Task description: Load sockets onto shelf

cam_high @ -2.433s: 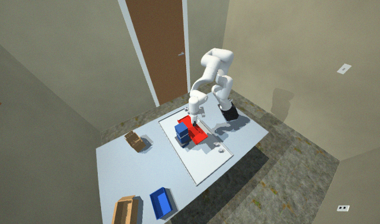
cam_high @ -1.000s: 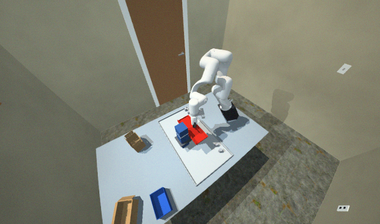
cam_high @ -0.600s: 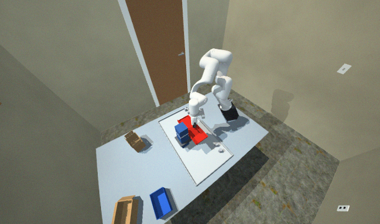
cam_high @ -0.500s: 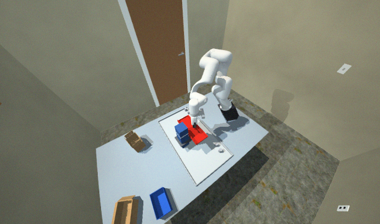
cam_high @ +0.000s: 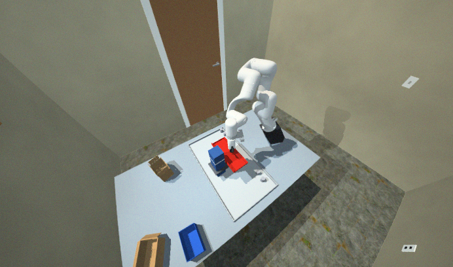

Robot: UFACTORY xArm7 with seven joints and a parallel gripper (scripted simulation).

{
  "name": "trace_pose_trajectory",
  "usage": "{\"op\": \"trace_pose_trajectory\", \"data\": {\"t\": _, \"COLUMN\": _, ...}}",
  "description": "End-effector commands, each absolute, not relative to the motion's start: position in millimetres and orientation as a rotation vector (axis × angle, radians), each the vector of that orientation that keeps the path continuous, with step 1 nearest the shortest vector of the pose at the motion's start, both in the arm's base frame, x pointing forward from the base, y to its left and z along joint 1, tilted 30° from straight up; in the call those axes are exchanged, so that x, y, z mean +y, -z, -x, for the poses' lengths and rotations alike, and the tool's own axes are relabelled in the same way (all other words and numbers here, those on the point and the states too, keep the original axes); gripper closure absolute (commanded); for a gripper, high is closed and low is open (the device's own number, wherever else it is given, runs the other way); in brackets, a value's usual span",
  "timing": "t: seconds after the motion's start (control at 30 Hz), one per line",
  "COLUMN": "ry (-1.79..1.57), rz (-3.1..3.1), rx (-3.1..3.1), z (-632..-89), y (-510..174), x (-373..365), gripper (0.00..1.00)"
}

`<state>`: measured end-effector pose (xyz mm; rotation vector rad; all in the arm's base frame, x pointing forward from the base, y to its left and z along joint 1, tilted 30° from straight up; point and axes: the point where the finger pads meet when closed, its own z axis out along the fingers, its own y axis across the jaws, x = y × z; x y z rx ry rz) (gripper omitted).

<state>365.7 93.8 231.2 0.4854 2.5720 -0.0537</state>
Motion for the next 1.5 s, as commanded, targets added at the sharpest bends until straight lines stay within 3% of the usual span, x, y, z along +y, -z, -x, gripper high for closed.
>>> {"op": "trace_pose_trajectory", "data": {"t": 0.0, "ry": 0.051, "rz": -0.484, "rx": 2.569, "z": -366.4, "y": -232.7, "x": 94.4, "gripper": 1.0}}
{"op": "trace_pose_trajectory", "data": {"t": 1.47, "ry": 0.051, "rz": -0.484, "rx": 2.569, "z": -370.5, "y": -225.1, "x": 93.3, "gripper": 1.0}}
